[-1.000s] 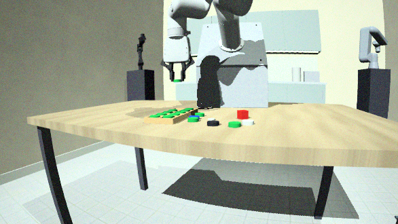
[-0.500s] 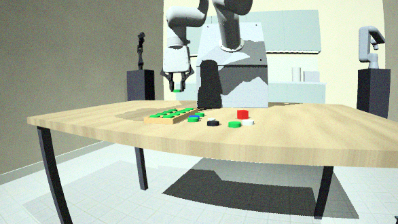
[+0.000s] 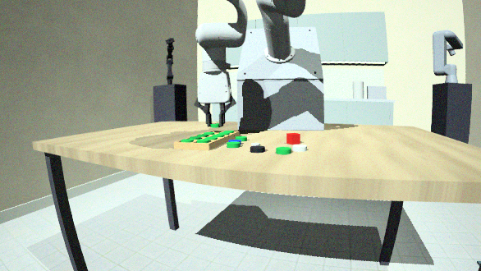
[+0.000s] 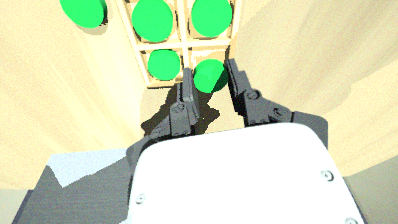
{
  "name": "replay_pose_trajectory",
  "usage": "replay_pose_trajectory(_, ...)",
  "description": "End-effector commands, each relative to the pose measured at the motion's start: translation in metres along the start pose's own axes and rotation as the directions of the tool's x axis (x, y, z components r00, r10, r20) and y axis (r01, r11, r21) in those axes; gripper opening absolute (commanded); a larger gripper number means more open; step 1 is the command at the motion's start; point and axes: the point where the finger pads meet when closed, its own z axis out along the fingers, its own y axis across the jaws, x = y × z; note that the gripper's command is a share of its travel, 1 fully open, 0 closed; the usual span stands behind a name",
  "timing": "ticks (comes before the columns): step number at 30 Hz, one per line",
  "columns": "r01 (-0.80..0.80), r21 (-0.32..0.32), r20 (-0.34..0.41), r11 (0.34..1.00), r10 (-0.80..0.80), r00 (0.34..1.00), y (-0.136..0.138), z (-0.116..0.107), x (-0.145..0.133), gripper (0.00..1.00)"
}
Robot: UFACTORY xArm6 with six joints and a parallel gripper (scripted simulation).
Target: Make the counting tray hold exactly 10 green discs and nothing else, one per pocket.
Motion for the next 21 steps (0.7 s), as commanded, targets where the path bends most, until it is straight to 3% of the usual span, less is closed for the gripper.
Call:
replay_pose_trajectory(1, 0.001, -0.001, -0.002, 1.0, -0.001, 1.0, 0.0, 0.001, 0.001, 0.0)
replay_pose_trajectory(21, 0.001, -0.001, -0.001, 1.0, -0.001, 1.0, 0.0, 0.012, 0.0, 0.0)
